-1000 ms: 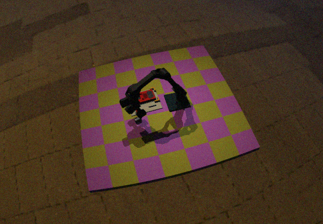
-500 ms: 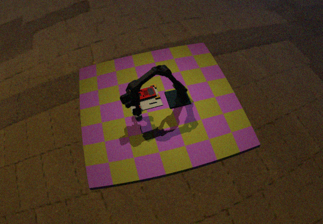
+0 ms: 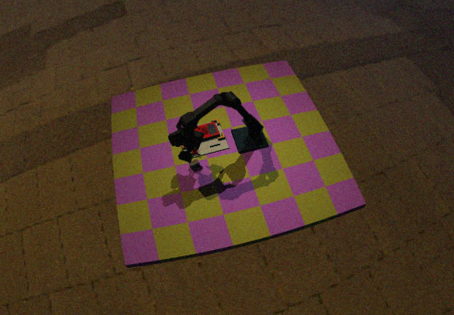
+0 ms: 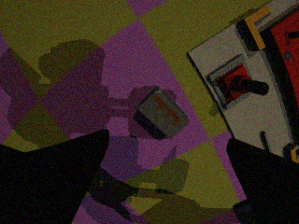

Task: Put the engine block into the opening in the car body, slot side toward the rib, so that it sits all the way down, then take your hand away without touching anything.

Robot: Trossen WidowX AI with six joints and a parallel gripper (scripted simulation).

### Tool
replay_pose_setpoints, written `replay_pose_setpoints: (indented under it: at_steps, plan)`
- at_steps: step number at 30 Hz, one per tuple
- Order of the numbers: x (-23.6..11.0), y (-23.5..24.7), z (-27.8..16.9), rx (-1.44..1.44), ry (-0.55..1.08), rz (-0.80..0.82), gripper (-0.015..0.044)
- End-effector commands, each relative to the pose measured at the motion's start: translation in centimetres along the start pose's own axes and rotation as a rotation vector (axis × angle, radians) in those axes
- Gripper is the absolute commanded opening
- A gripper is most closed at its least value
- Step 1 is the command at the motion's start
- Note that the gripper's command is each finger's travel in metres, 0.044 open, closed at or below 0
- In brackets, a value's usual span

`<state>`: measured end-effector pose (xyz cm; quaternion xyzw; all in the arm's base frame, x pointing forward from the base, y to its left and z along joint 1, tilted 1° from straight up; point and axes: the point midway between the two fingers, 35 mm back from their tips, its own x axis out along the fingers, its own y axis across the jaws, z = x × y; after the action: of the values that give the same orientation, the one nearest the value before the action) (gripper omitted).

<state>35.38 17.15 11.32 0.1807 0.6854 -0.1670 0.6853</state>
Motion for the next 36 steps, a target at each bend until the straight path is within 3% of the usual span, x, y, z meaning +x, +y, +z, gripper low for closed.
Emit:
replay_pose_setpoints:
  at_steps: [1,18,27,31,36]
  plan:
    - [-0.4,0.1,0.1,0.142,-0.007,0.004,0.044]
    - [-1.2,0.0,0.1,0.707,-0.007,0.006,0.044]
    - [-1.1,0.3,0.3,0.712,-0.007,0.006,0.044]
    - [1.6,0.3,0.3,0.712,-0.007,0.006,0.044]
    - [1.9,0.3,0.3,0.712,-0.007,0.006,0.044]
